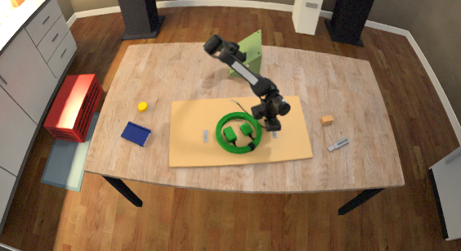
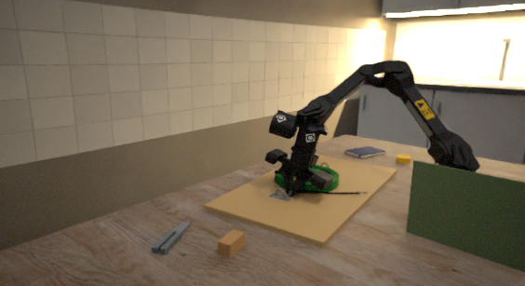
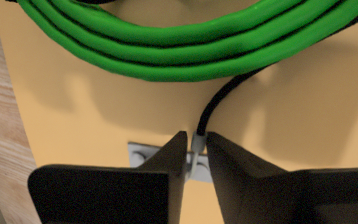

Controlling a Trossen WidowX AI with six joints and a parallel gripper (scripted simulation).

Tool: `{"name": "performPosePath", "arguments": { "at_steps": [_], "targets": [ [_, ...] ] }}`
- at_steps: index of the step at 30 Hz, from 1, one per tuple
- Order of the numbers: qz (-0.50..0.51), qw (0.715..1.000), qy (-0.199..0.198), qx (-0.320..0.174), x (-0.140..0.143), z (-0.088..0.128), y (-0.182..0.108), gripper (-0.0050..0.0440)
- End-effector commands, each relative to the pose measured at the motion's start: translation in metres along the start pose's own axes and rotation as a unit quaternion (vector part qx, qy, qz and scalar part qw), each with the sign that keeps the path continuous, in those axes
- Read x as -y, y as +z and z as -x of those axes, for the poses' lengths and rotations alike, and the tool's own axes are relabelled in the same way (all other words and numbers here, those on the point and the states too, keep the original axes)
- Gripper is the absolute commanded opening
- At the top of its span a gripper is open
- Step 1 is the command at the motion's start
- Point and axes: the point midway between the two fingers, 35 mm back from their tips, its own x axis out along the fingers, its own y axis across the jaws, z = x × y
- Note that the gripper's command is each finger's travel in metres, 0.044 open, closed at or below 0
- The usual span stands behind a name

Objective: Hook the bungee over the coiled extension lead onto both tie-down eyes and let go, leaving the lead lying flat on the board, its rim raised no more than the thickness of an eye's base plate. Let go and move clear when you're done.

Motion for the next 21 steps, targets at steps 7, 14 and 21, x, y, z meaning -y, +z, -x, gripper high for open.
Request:
{"name": "performPosePath", "arguments": {
  "at_steps": [7, 14, 21],
  "targets": [
    [-0.007, 1.000, 0.008, -0.003, -0.0064, 0.0053, 0.0021, 0.0150],
    [-0.011, 1.000, 0.013, -0.004, -0.0100, 0.0095, 0.0023, 0.0270],
    [-0.009, 1.000, 0.009, -0.002, -0.0081, 0.0096, 0.0025, 0.0438]
  ]
}}
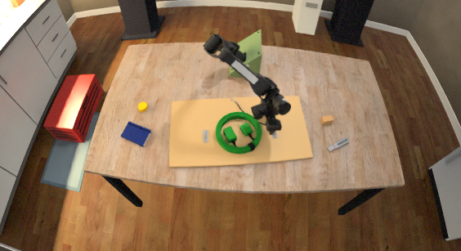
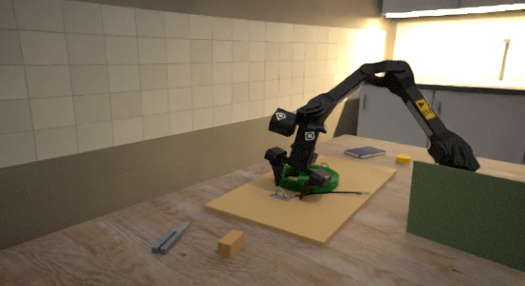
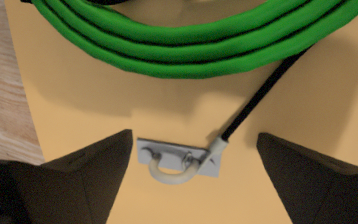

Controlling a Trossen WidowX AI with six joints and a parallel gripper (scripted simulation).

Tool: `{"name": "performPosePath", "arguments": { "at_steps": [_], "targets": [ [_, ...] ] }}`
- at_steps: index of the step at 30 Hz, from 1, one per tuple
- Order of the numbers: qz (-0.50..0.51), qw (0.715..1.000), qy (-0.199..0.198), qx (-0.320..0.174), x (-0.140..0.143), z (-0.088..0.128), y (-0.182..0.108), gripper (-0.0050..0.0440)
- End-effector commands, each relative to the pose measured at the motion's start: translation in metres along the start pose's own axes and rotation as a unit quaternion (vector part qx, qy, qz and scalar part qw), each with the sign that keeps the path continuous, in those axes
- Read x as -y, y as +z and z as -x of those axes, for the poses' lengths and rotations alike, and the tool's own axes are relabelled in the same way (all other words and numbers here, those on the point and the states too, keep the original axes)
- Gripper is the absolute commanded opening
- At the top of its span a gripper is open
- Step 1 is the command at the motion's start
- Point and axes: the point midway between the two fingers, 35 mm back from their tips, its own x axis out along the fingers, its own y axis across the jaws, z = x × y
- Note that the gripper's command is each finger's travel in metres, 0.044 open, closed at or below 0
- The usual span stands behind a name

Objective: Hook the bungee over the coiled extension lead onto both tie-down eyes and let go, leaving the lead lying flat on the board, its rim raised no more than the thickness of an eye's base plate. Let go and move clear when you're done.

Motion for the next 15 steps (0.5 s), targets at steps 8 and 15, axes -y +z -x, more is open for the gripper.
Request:
{"name": "performPosePath", "arguments": {
  "at_steps": [8, 15],
  "targets": [
    [-0.006, 1.000, 0.005, -0.001, -0.005, 0.007, 0.003, 0.0440],
    [-0.011, 1.000, 0.013, -0.002, -0.013, 0.020, 0.003, 0.0440]
  ]
}}
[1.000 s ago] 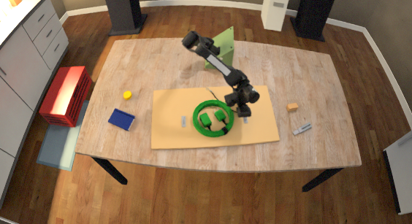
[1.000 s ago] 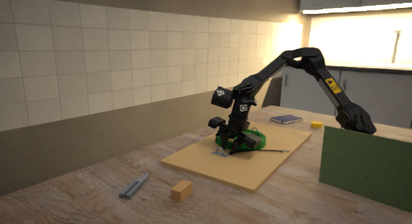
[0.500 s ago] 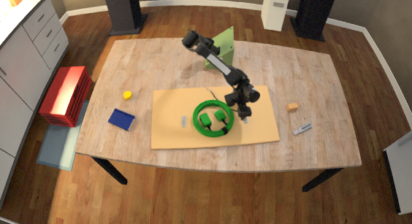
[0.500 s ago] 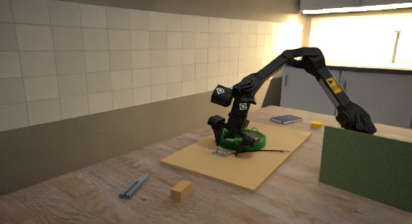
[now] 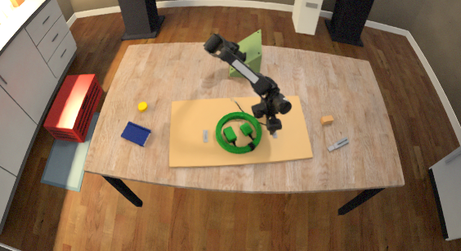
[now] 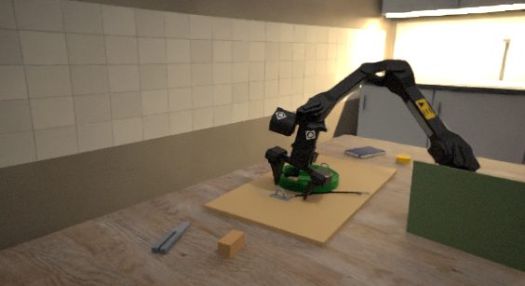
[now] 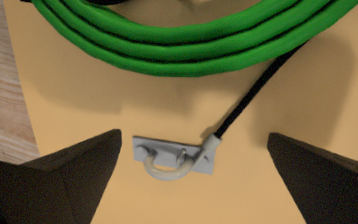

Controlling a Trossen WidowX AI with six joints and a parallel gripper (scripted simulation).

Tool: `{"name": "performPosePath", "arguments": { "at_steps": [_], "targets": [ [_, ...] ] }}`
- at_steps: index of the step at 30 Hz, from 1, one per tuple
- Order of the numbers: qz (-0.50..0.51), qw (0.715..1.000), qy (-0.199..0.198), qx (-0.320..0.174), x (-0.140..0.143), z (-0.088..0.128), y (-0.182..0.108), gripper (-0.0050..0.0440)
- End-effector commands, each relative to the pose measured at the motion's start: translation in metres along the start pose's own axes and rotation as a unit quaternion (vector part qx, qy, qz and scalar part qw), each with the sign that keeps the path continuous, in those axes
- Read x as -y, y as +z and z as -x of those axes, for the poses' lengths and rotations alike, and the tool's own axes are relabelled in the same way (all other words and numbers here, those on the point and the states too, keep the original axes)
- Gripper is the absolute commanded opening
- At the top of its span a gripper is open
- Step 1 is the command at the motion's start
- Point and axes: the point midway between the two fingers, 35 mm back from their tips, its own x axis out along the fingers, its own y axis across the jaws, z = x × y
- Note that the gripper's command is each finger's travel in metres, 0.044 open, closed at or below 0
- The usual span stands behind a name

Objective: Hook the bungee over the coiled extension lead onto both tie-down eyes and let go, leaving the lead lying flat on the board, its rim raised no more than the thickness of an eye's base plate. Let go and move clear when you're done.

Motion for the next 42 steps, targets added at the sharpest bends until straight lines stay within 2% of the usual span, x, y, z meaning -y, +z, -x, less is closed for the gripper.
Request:
{"name": "performPosePath", "arguments": {
  "at_steps": [1, 4, 18, 24, 36, 42],
  "targets": [
    [-0.017, 1.000, 0.021, -0.005, -0.016, 0.020, 0.004, 0.0440],
    [-0.016, 1.000, 0.021, -0.005, -0.017, 0.023, 0.004, 0.0440],
    [-0.014, 0.999, 0.029, 0.001, -0.026, 0.069, 0.004, 0.0440],
    [-0.006, 1.000, 0.021, 0.004, -0.021, 0.066, 0.002, 0.0440],
    [0.111, 0.994, 0.002, 0.003, -0.007, 0.070, 0.021, 0.0152],
    [0.162, 0.987, -0.005, 0.002, -0.001, 0.072, 0.028, 0.0150]
  ]
}}
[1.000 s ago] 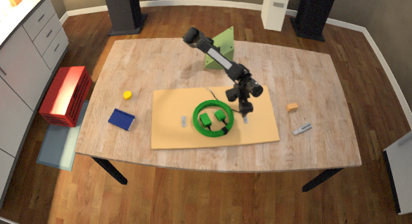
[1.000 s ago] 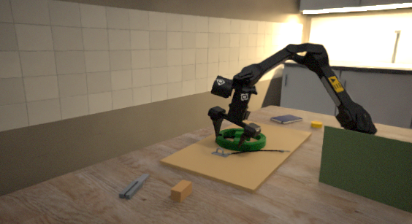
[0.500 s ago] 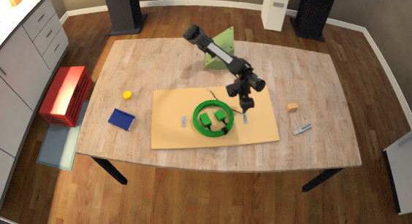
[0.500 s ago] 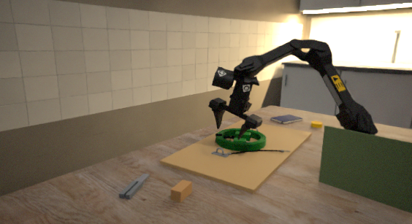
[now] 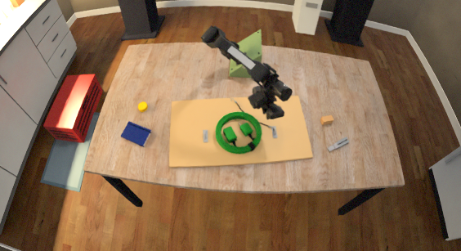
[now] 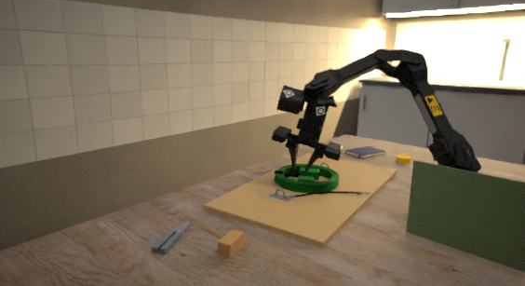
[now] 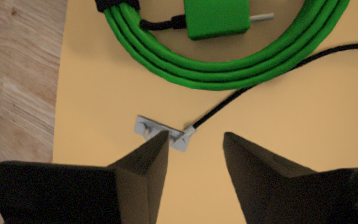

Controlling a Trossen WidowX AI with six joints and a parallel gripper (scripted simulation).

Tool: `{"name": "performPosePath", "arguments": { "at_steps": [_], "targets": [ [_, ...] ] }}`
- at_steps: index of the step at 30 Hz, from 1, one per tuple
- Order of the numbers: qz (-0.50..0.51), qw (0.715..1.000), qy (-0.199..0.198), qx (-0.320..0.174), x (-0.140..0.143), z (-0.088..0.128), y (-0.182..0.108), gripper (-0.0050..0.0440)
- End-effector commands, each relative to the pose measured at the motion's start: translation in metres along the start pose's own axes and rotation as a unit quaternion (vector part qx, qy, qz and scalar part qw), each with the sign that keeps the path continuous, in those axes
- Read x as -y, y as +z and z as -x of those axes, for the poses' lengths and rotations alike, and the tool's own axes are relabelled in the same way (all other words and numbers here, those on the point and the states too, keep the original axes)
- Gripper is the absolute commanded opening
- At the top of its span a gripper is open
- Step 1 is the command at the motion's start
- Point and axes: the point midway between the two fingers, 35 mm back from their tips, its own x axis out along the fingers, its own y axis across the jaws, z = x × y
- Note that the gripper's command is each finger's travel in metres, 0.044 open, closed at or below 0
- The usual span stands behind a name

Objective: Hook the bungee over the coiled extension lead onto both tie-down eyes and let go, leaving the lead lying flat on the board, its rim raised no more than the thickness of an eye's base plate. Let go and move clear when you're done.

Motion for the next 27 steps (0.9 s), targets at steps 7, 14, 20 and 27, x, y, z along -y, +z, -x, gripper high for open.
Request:
{"name": "performPosePath", "arguments": {
  "at_steps": [7, 14, 20, 27],
  "targets": [
    [0.114, 0.993, -0.005, -0.009, 0.015, 0.011, 0.018, 0.0150],
    [0.177, 0.984, -0.011, -0.013, 0.025, 0.013, 0.024, 0.0150],
    [0.252, 0.967, -0.019, -0.019, 0.037, 0.015, 0.032, 0.0150],
    [0.337, 0.941, -0.027, -0.027, 0.052, 0.017, 0.039, 0.0150]
  ]
}}
